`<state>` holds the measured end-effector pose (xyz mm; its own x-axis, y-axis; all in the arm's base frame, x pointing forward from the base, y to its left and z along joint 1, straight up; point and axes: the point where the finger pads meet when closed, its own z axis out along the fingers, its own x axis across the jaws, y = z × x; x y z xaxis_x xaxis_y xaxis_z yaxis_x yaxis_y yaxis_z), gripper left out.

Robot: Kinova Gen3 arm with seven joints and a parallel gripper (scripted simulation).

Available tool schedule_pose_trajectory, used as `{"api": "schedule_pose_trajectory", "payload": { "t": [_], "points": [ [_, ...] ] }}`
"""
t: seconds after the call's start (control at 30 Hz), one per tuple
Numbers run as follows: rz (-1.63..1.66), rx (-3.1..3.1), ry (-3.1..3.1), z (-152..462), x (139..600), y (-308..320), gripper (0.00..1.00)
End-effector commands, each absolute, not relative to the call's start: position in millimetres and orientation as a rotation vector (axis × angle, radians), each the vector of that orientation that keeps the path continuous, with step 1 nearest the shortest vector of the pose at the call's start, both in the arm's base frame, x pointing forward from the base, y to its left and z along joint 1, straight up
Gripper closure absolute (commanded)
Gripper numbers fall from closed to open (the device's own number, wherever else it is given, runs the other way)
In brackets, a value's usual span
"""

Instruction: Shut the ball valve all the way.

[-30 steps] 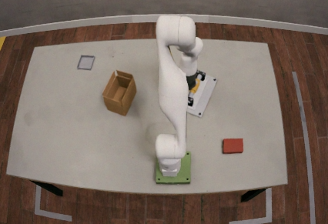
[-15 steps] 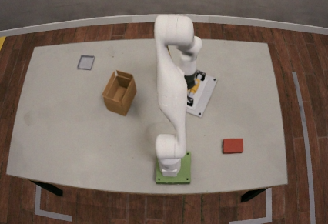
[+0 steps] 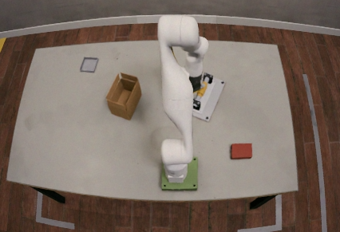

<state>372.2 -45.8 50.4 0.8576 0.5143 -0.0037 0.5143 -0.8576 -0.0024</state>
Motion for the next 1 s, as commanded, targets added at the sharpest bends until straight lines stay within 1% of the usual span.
{"api": "schedule_pose_trajectory", "payload": {
  "t": [0.0, 0.97],
  "points": [
    [0.002, -3.028, -0.836, 51.0, 373.5, -45.5, 1.00],
    [0.002, -3.091, -0.560, 51.0, 386.5, -39.2, 1.00]
  ]
}}
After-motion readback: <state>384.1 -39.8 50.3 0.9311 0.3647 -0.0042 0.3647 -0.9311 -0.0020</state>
